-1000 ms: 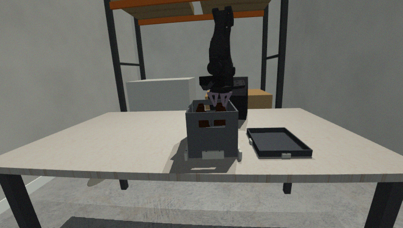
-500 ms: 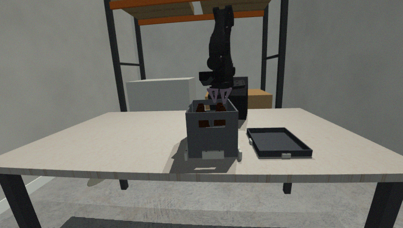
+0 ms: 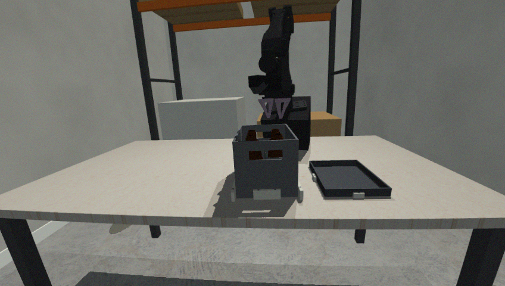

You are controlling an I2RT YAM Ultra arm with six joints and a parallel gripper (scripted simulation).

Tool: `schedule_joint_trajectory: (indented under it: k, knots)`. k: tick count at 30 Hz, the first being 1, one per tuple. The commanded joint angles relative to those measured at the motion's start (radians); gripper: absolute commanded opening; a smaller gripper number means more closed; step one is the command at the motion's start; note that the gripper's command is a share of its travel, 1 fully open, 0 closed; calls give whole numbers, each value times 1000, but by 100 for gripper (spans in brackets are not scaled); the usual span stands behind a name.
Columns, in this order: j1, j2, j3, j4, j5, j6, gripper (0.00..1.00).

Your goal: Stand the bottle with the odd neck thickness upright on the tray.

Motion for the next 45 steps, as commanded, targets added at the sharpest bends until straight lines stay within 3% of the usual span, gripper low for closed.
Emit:
schedule_joint_trajectory:
  k: [1, 9, 25, 26, 45]
  knots:
    - [-1, -33, 41, -65, 7, -1, 61]
    - [0, -52, 72, -116, 7, -1, 61]
    - [0, -48, 76, -122, 7, -1, 61]
    - [0, -48, 76, -102, 7, 0, 0]
    - [0, -48, 76, -102, 7, 0, 0]
